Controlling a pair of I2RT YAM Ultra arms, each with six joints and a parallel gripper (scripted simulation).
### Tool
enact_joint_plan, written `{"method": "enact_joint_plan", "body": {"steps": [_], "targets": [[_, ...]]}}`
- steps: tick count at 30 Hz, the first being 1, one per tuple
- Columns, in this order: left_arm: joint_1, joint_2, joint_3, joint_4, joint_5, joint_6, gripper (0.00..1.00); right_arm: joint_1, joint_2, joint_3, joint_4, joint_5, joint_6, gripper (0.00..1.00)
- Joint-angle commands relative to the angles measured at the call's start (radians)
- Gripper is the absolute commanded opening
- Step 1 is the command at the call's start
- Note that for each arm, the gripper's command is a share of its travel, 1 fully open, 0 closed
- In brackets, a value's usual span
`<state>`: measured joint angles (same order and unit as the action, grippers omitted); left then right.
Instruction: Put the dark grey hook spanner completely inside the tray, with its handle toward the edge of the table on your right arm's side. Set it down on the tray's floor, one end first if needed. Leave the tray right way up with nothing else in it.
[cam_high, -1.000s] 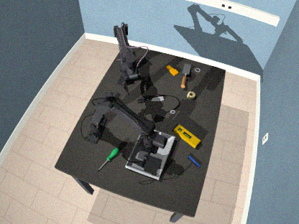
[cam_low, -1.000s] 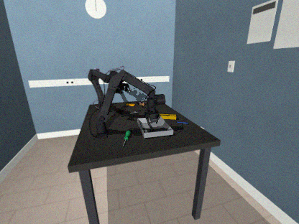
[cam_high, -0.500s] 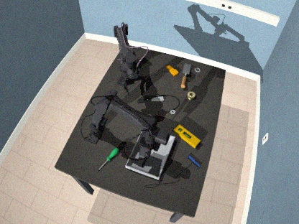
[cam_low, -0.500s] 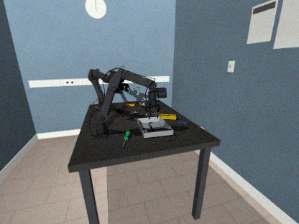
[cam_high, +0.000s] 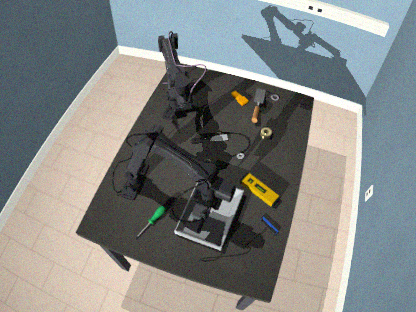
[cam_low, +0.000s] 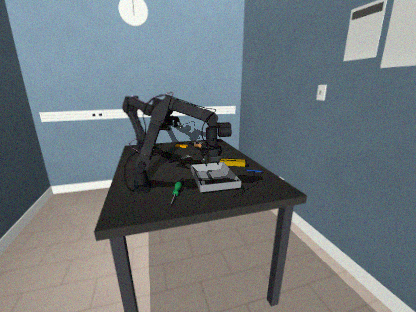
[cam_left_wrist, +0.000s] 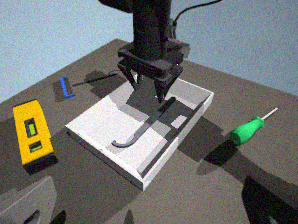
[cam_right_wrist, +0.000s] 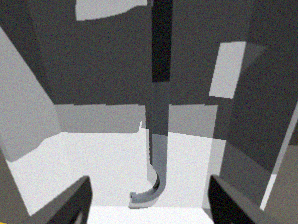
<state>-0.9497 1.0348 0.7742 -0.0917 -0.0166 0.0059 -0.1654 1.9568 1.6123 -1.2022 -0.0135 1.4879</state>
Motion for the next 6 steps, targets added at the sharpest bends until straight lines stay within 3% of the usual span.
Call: {"method": "enact_joint_plan", "body": {"steps": [1, 6], "targets": [[-0.004, -0.036, 0.006, -0.038, -0.003, -0.009, 1.00, 0.009, -0.016, 0.014, -0.032, 0.001, 0.005, 0.65], [-0.004, -0.036, 0.006, -0.038, -0.003, -0.009, 1.00, 0.009, -0.016, 0.014, -0.032, 0.001, 0.005, 0.65]]}}
